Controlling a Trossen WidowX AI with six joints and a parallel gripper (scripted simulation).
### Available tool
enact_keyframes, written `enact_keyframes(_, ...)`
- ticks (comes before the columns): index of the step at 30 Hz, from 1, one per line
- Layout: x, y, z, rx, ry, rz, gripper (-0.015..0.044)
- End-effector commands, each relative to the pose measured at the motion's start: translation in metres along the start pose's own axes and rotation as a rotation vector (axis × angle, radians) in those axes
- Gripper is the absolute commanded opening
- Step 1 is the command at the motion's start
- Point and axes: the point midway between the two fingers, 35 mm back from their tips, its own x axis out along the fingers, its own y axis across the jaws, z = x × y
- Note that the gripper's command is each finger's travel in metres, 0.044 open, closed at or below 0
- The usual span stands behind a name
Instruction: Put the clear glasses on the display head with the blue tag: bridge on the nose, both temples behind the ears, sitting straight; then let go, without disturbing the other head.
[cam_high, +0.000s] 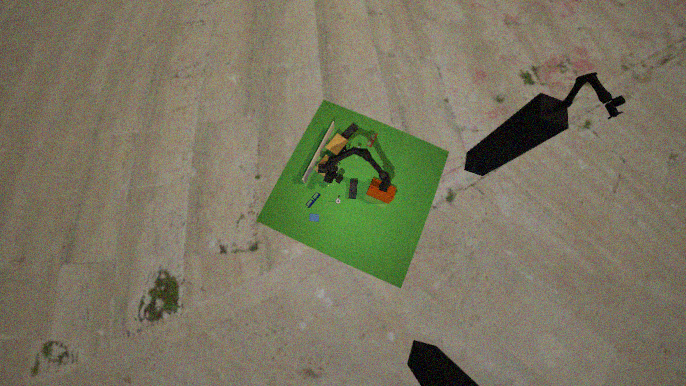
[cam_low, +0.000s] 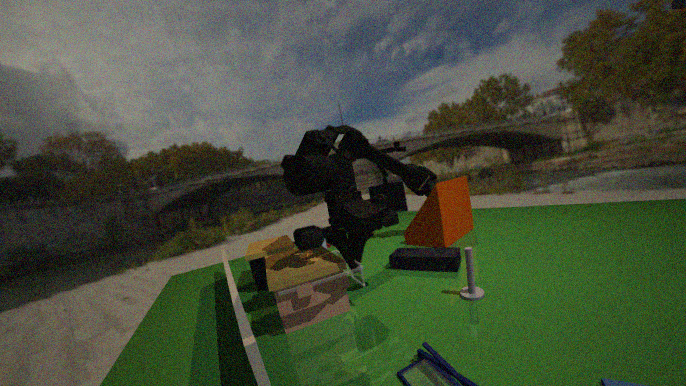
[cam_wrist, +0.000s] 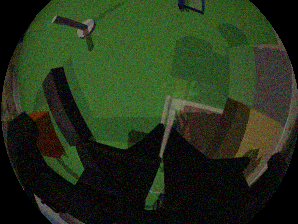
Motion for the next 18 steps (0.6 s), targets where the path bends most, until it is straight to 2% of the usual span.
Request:
enact_keyframes(1, 0.0027, 0.0002, -0.0008, -0.004, 0.007, -0.001, 0.0)
enact_keyframes(4, 0.0029, 0.0002, -0.0009, -0.004, 0.007, -0.001, 0.0)
enact_keyframes(8, 0.0015, 0.0001, -0.0002, 0.0, 0.001, 0.001, 0.0105)
enact_keyframes(18, -0.0063, 0.0002, 0.0001, -0.001, -0.002, 0.001, 0.0107)
